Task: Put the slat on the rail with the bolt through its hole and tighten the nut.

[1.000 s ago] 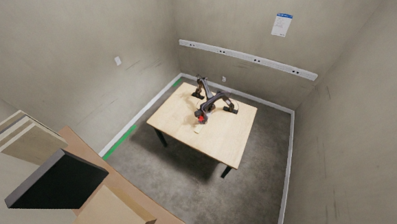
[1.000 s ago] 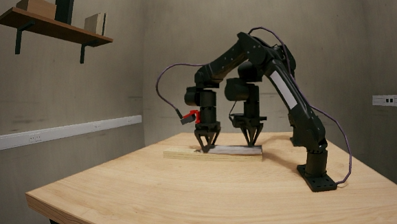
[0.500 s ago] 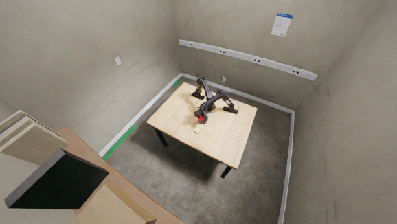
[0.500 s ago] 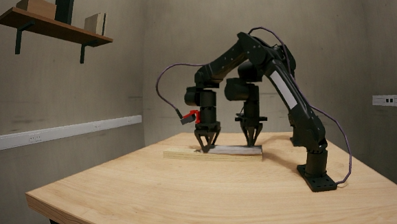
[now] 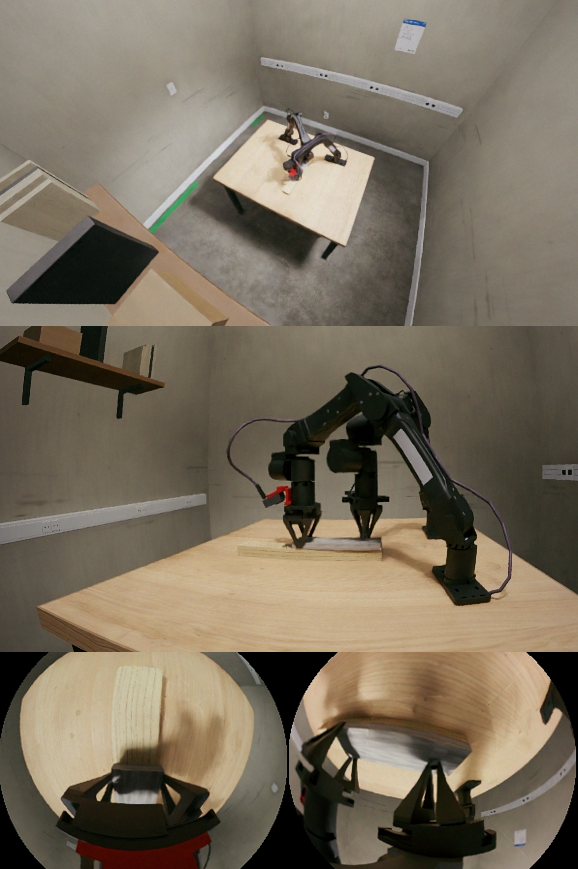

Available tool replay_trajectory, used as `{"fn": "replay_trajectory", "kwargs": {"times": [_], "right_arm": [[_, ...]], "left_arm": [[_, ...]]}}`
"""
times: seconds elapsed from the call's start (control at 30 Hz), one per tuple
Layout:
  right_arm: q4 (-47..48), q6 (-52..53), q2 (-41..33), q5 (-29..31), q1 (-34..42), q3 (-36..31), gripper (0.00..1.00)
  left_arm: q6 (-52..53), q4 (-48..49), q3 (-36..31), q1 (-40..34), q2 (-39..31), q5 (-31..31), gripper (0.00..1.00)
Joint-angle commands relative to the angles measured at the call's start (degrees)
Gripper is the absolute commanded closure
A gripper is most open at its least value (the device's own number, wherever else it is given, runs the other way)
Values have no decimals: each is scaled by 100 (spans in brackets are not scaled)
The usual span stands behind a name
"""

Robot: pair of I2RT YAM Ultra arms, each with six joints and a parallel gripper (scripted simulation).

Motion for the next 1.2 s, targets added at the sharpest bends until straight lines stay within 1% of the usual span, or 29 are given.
{"fn": "replay_trajectory", "kwargs": {"times": [0.0,0.03,0.07,0.1,0.73,0.77,0.87,0.93,1.0,1.17], "right_arm": [[100,38,-44,26,-30,-147,88],[110,44,-44,26,-36,-155,88],[13,3,-35,0,0,10,76],[13,3,-35,0,0,10,66],[18,-74,-26,1,0,11,66],[15,-303,-26,4,1,13,66],[2,-1532,-30,47,20,23,66],[2,-1532,-30,47,20,23,66],[-7,-2450,-32,60,25,29,66],[-26,-3868,-40,66,24,42,66]], "left_arm": [[1,5,26,1,-48,1,28],[1,5,26,1,-48,1,28],[1,5,26,1,-48,1,28],[1,5,26,1,-48,1,28],[1,6,26,0,-47,0,28],[1,6,26,0,-47,0,28],[1,6,26,0,-47,0,28],[1,6,26,0,-47,0,28],[1,6,26,0,-47,0,28],[1,6,26,0,-47,0,28]]}}
